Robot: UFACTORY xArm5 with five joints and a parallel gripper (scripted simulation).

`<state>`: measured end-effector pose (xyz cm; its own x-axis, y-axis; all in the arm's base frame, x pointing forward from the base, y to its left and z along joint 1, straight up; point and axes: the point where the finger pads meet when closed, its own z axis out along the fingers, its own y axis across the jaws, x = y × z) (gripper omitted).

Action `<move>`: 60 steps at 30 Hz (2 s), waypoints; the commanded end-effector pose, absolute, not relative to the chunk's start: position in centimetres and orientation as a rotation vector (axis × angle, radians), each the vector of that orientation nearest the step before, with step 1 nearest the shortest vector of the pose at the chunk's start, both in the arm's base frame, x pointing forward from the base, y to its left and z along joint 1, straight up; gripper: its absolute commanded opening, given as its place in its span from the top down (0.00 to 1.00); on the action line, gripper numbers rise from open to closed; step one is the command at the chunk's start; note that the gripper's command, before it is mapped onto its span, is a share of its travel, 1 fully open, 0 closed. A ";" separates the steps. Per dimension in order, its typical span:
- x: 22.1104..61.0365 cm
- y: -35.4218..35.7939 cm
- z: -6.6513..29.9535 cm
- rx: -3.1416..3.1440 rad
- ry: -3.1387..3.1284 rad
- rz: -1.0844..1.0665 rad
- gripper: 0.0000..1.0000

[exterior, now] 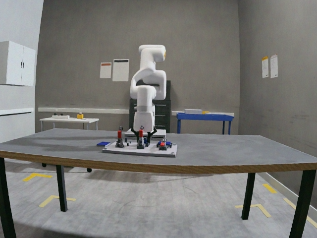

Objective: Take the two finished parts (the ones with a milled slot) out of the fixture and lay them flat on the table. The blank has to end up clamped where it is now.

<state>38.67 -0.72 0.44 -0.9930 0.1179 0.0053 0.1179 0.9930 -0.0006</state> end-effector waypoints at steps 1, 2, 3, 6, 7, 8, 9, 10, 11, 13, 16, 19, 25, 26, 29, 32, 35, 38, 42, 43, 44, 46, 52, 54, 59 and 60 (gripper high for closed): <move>38.8 -0.7 0.5 -0.185 -3.134 0.000 1.00; 38.8 -0.7 0.5 -0.185 -3.134 0.000 1.00; 38.8 -0.7 0.5 -0.185 -3.134 0.000 1.00; 38.8 -0.7 0.5 -0.185 -3.134 0.000 1.00; 38.8 -0.7 0.5 -0.185 -3.134 0.000 1.00; 38.8 -0.7 0.5 -0.185 -3.134 0.000 1.00; 38.8 -0.7 0.5 -0.185 -3.134 0.000 1.00; 38.8 -0.7 0.5 -0.185 -3.134 0.000 1.00; 38.8 -0.7 0.5 -0.185 -3.134 0.000 1.00; 38.8 -0.7 0.6 -0.185 -3.134 0.000 1.00; 38.8 -0.7 0.6 -0.185 -3.134 0.000 1.00; 38.8 -0.7 0.7 -0.185 -3.134 0.000 1.00; 38.8 -0.7 1.0 -0.185 -3.134 0.000 1.00; 38.8 -0.7 1.0 -0.185 -3.134 0.000 1.00; 38.8 -0.7 1.3 -0.185 -3.134 0.000 1.00; 38.8 -0.7 1.6 -0.185 -3.134 0.000 1.00; 38.8 -0.7 1.9 -0.185 -3.134 0.000 1.00; 38.8 -0.7 2.0 -0.185 -3.134 0.000 1.00; 38.8 -0.7 2.5 -0.185 -3.134 0.000 1.00; 38.8 -0.7 2.6 -0.185 -3.134 0.000 1.00; 38.8 -0.7 2.7 -0.185 -3.134 0.000 1.00; 38.8 -0.7 2.9 -0.185 -3.134 0.000 1.00; 38.8 -0.7 3.5 -0.185 -3.134 0.000 1.00; 38.8 -0.7 3.5 -0.185 -3.134 0.000 1.00; 38.8 -0.7 3.8 -0.185 -3.134 0.000 1.00; 38.8 -0.7 3.9 -0.185 -3.134 0.000 1.00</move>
<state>38.67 -0.70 3.58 -0.9930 0.1178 0.0055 0.1178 0.9930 -0.0006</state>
